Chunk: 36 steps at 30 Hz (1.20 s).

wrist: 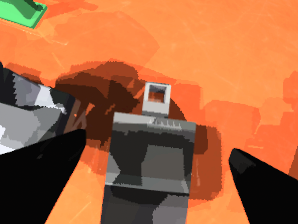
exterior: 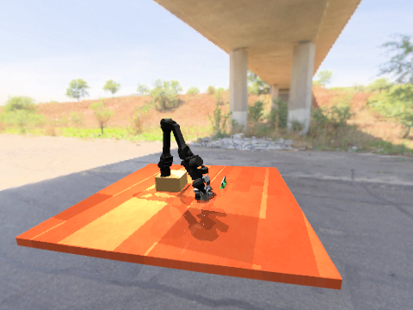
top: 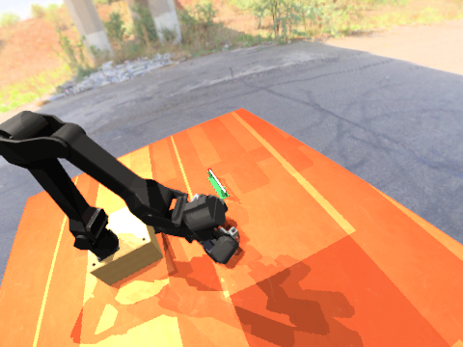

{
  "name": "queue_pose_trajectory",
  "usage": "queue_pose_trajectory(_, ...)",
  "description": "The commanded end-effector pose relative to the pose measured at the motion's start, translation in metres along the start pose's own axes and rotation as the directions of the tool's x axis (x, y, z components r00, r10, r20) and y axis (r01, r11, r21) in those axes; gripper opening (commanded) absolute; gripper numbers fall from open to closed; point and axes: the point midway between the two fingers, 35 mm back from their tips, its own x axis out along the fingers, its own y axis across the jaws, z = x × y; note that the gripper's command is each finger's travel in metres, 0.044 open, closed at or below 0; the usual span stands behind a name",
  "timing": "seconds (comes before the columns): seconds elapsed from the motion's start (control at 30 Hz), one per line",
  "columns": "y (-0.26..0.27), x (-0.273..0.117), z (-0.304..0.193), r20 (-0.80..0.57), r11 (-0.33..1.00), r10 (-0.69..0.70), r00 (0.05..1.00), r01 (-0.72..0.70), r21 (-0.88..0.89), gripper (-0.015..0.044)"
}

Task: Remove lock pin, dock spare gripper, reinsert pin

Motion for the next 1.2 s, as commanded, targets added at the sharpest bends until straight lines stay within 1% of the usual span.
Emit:
queue_pose_trajectory(0.0,0.002,0.006,-0.005,-0.004,1.0,0.006,1.0,-0.006,-0.004,0.044)
queue_pose_trajectory(0.97,0.004,0.041,-0.029,-0.005,1.0,0.007,1.0,-0.007,-0.004,0.044)
queue_pose_trajectory(1.17,0.004,0.041,-0.029,-0.005,1.0,0.007,1.0,-0.007,-0.004,0.0282)
